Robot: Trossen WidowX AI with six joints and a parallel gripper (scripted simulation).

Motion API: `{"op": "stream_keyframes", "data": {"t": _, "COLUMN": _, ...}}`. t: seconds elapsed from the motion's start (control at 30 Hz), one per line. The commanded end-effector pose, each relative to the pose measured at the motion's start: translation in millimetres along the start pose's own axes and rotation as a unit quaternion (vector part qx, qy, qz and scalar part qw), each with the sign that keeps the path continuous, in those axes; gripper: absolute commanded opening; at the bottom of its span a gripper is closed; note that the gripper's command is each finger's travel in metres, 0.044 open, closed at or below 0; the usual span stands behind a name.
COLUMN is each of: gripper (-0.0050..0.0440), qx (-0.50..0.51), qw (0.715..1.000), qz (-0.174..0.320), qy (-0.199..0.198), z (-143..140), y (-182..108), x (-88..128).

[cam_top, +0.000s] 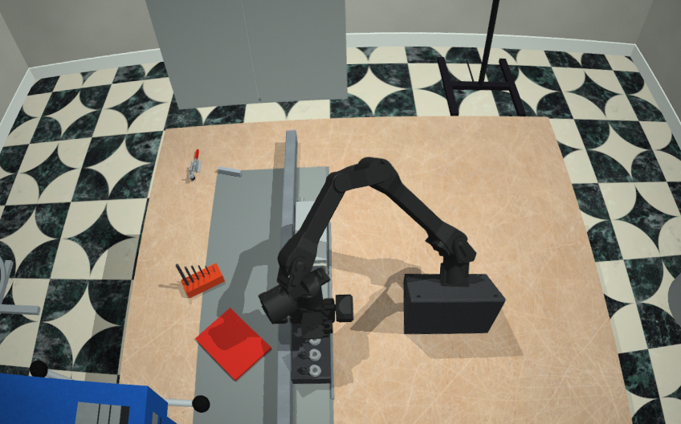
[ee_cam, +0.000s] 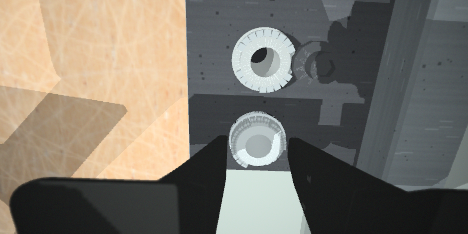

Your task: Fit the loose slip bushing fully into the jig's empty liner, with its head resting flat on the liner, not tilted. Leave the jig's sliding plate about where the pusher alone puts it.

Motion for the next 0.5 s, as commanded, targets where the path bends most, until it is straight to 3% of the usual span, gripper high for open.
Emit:
{"op": "stream_keyframes", "data": {"t": 0.0, "gripper": 0.022, "qx": -0.006, "qw": 1.0, "qz": -0.003, "qy": -0.008, "z": -1.9, "y": -3.5, "x": 6.2}}
{"op": "stream_keyframes", "data": {"t": 0.47, "gripper": 0.022, "qx": -0.011, "qw": 1.0, "qz": -0.005, "qy": -0.014, "z": -3.1, "y": -5.1, "x": 13.7}}
Point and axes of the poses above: the point midway between the two fingers, 35 mm back from their tips, its own x axis back along the fingers, its own z axis across the jaws, y = z × x, the point moved 10 cm from there along x, back along the fingers, and after that the axes turned 12 degrees about x, right-handed, at the moved point
